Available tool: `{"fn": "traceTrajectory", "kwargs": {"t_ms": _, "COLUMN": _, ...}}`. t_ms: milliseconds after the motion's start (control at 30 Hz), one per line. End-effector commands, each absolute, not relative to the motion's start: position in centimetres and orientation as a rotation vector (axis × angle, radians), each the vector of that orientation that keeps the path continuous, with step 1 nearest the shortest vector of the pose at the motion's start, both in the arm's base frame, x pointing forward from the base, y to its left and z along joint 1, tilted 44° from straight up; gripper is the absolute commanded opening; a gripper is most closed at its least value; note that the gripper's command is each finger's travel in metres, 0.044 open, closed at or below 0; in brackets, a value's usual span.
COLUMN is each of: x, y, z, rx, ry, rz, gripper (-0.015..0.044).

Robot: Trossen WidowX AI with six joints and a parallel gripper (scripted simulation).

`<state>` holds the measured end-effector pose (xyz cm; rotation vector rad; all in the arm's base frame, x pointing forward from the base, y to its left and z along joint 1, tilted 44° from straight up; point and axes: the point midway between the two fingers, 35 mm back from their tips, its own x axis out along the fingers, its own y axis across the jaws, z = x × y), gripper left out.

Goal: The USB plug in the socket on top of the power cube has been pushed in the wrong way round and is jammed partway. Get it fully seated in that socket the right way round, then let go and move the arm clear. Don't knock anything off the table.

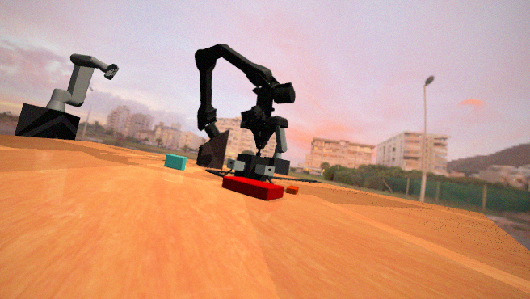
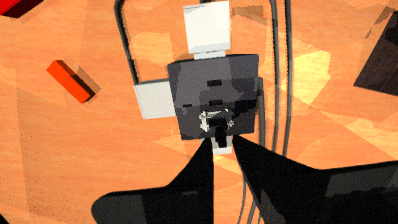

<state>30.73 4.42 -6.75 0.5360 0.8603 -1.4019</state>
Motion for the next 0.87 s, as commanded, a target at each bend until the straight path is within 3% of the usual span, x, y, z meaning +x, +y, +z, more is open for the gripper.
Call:
{"fn": "traceTrajectory", "kwargs": {"t_ms": 0, "x": 30.73, "y": 4.42, "z": -6.75, "rx": 0.536, "ry": 0.860, "rz": -1.402, "gripper": 0.0095}}
{"fn": "traceTrajectory", "kwargs": {"t_ms": 833, "x": 30.77, "y": 5.20, "z": -5.96, "rx": 0.536, "ry": 0.861, "rz": -1.402, "gripper": 0.0095}}
